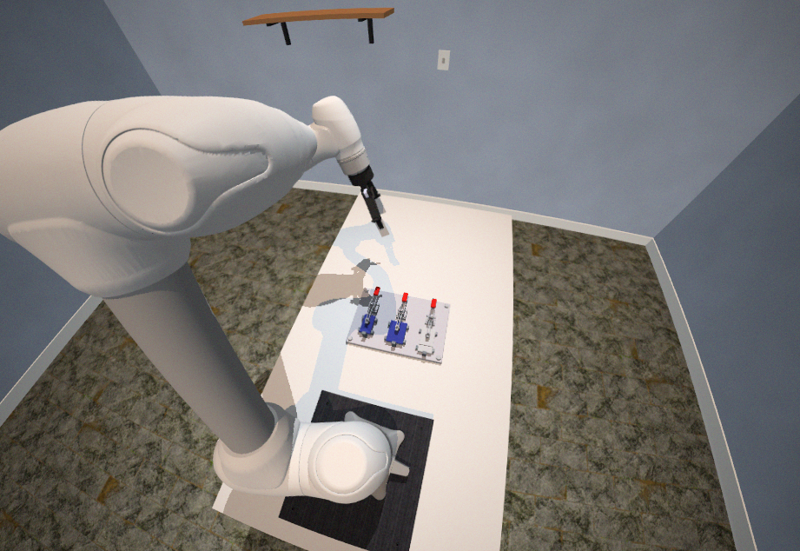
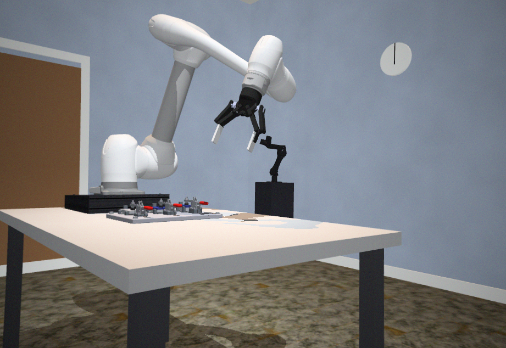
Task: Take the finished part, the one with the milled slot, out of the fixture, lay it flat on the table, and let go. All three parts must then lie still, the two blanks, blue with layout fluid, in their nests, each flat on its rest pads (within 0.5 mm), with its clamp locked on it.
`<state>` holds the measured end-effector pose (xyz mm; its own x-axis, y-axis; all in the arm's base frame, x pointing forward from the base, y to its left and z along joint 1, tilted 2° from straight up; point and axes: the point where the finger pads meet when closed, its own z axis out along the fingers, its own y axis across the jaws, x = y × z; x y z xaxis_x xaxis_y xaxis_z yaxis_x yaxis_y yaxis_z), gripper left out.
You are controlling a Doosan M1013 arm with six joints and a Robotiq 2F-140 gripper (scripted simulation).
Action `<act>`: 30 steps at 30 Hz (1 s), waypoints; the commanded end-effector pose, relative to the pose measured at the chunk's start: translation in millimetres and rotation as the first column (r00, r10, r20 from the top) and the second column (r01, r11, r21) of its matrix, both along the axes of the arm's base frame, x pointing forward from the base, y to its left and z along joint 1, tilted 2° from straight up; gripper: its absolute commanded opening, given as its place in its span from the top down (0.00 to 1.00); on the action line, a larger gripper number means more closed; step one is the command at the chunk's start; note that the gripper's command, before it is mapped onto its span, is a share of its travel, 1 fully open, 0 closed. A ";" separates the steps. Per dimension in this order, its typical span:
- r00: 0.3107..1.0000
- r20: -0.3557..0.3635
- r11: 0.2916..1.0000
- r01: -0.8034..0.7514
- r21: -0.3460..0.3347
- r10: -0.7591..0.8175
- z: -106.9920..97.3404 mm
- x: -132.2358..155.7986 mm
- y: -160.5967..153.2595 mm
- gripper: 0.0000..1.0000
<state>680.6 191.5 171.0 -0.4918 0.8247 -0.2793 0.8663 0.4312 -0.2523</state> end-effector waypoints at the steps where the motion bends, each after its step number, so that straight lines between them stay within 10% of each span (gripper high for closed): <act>1: 1.000 0.000 1.000 0.000 0.000 0.000 0.1 0.0 0.0 0.00; 19: 1.000 0.005 1.000 0.017 0.005 -0.017 0.1 -3.4 -3.2 0.00; 30: 0.855 0.100 0.856 0.491 0.164 -0.509 -7.0 -107.9 -79.3 0.00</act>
<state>596.3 127.5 165.5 -0.0853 0.9733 -0.2130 0.9901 0.0588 -0.1278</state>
